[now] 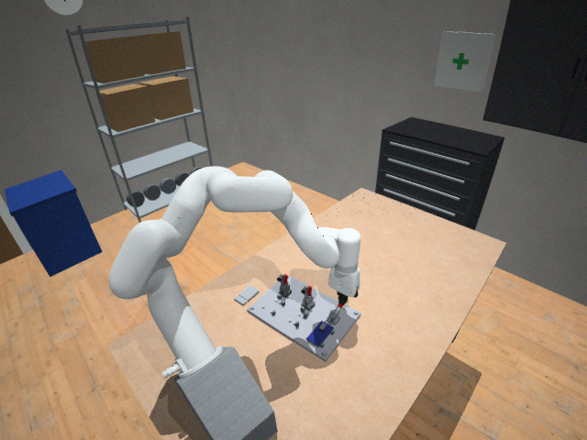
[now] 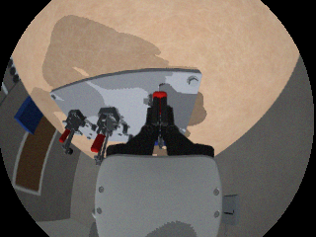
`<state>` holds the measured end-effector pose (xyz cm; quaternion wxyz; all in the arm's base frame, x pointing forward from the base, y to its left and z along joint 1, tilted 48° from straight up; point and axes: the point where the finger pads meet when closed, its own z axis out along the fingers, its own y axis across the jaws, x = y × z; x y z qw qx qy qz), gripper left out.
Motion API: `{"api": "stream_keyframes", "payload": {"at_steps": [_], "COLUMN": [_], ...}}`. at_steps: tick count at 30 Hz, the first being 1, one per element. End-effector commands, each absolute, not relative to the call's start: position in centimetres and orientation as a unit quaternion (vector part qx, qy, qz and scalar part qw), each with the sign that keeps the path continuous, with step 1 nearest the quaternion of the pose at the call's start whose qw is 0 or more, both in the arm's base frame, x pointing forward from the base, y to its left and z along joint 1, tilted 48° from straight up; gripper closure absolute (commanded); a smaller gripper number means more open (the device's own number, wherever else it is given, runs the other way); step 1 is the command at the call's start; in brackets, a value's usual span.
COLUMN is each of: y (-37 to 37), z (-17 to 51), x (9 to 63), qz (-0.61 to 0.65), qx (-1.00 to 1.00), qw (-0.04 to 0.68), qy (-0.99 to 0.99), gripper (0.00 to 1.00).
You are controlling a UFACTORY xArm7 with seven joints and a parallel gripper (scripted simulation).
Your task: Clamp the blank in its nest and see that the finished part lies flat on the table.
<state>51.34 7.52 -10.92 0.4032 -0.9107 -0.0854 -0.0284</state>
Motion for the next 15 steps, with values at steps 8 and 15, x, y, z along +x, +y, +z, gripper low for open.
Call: {"api": "stream_keyframes", "payload": {"at_steps": [8,15], "y": [7.49,7.62], "z": [-11.02,-11.14], "x": [51.36,51.36], "qz": [-0.029,-0.029], "qx": [-0.911,-0.911], "qw": [0.402,0.402], "qy": [-0.085,-0.085], "gripper": [1.0,1.0]}}
